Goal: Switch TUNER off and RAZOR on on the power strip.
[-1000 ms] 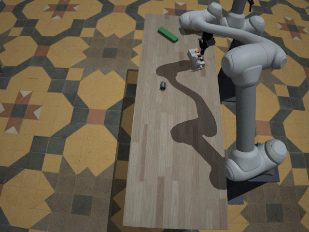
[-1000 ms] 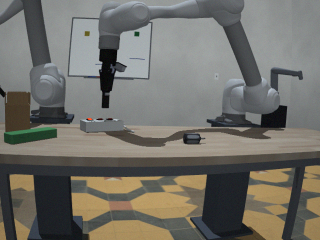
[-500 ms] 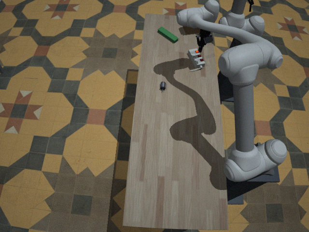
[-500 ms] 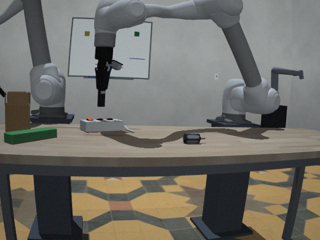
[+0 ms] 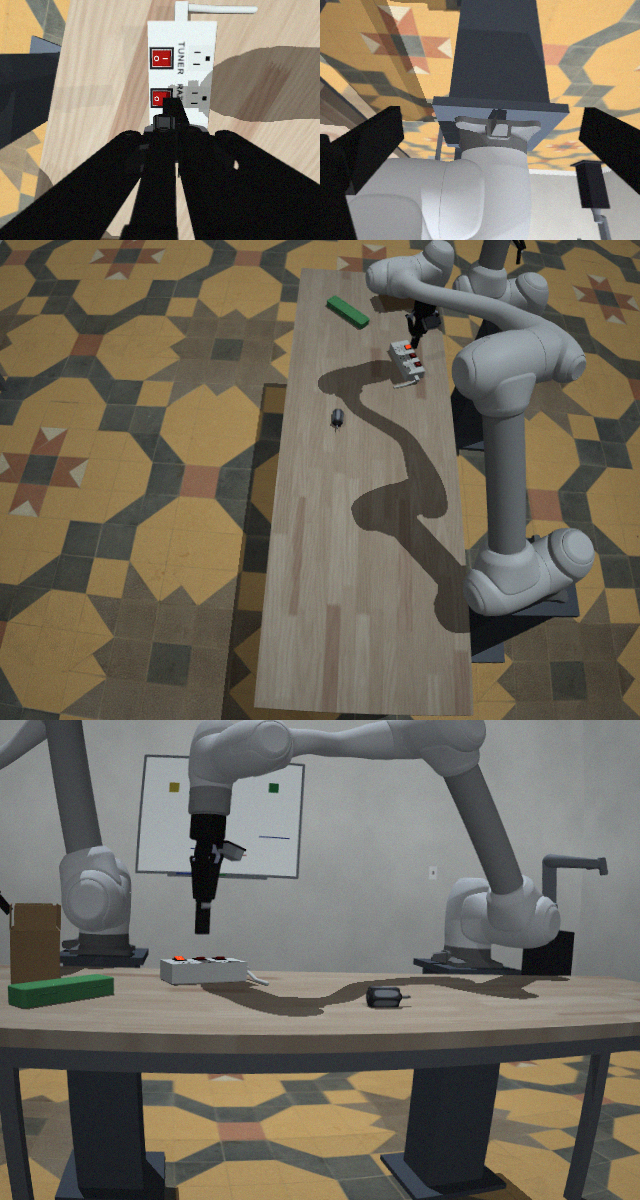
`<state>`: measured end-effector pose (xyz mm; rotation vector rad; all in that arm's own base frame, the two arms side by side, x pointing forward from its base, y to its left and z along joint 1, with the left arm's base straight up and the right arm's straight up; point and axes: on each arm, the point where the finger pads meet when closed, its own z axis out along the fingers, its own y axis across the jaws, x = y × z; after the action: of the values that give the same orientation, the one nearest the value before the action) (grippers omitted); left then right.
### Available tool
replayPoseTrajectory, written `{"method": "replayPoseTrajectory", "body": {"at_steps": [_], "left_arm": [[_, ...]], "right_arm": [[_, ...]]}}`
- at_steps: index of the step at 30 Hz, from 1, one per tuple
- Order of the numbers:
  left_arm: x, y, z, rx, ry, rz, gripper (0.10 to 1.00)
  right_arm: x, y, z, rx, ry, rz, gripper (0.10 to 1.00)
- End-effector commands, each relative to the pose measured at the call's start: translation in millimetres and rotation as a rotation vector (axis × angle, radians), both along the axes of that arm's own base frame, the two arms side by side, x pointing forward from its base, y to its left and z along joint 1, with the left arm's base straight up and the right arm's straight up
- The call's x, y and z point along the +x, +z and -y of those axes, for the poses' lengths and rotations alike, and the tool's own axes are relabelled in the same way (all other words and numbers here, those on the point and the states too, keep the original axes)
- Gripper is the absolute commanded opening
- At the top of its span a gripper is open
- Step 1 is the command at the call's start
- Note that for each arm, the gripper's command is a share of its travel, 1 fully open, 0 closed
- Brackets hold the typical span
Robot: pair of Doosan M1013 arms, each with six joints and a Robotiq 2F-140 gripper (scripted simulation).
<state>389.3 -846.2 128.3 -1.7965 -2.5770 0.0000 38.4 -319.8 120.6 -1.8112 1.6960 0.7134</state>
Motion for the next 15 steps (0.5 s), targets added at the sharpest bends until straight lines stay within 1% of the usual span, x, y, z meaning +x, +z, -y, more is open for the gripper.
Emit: {"method": "replayPoseTrajectory", "body": {"at_steps": [1,6,15], "left_arm": [[0,0.1,0,-0.002,0.000,0.001,0.099],[0,-2.1,0,-0.001,0.000,0.001,0.099],[0,-11.9,0,-0.001,0.000,0.001,0.099]], "right_arm": [[0,0.4,0,-0.001,0.000,0.000,1.000],[0,0.4,0,-0.001,0.000,0.000,1.000],[0,0.4,0,-0.001,0.000,0.000,1.000]]}}
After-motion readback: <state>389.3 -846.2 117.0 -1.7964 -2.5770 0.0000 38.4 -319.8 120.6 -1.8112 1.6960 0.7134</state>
